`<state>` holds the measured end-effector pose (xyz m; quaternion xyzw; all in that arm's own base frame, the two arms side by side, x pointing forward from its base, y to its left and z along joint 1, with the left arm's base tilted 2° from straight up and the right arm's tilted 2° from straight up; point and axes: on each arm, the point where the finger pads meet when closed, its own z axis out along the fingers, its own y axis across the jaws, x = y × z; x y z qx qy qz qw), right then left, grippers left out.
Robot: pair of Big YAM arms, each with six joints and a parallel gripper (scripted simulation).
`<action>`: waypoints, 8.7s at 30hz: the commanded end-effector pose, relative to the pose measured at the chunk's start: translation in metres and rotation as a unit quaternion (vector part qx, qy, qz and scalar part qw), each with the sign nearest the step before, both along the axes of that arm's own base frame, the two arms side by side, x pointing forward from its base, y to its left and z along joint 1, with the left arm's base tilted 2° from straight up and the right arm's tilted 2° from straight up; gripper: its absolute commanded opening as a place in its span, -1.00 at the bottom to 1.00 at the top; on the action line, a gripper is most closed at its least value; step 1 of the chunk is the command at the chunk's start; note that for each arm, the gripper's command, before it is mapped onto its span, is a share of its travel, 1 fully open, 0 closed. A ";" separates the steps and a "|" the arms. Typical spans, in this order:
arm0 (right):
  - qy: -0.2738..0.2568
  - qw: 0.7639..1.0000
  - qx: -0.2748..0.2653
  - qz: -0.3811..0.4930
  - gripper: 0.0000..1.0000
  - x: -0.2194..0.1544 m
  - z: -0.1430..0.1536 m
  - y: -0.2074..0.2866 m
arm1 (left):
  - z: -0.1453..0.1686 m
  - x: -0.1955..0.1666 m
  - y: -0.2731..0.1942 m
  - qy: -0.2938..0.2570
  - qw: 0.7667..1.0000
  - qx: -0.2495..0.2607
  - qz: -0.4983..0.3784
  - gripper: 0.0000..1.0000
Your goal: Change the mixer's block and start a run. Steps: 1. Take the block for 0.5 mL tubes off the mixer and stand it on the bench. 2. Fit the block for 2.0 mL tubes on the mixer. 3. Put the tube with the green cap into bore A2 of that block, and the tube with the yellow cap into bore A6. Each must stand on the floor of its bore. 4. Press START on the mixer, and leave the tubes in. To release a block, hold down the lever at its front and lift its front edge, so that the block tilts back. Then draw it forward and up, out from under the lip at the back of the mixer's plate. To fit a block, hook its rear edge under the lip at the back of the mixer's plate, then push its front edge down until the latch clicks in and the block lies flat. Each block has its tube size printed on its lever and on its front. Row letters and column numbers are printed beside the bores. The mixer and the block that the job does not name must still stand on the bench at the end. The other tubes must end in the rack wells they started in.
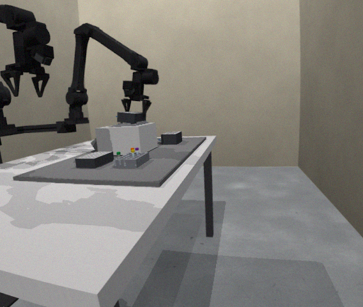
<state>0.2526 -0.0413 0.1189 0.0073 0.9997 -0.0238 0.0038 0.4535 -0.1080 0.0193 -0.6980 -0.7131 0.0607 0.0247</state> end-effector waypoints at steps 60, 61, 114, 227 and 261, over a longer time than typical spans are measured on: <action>-0.026 1.000 -0.004 0.004 1.00 0.015 0.019 -0.002 | 0.005 0.004 0.007 -0.028 1.000 -0.004 -0.004 -1.00; -0.027 1.000 -0.004 0.004 1.00 0.015 0.019 -0.002 | 0.005 0.004 0.007 -0.033 0.999 -0.004 -0.003 -1.00; -0.025 1.000 -0.004 0.003 1.00 0.014 0.020 -0.003 | -0.003 -0.003 0.018 -0.019 1.000 0.003 0.015 -1.00; -0.035 0.999 -0.006 0.002 1.00 0.020 0.021 -0.004 | -0.016 0.004 0.022 -0.047 0.999 0.012 0.017 -1.00; -0.013 1.000 -0.003 0.001 1.00 0.004 0.006 -0.002 | -0.020 0.005 0.025 -0.051 0.998 0.011 0.017 -1.00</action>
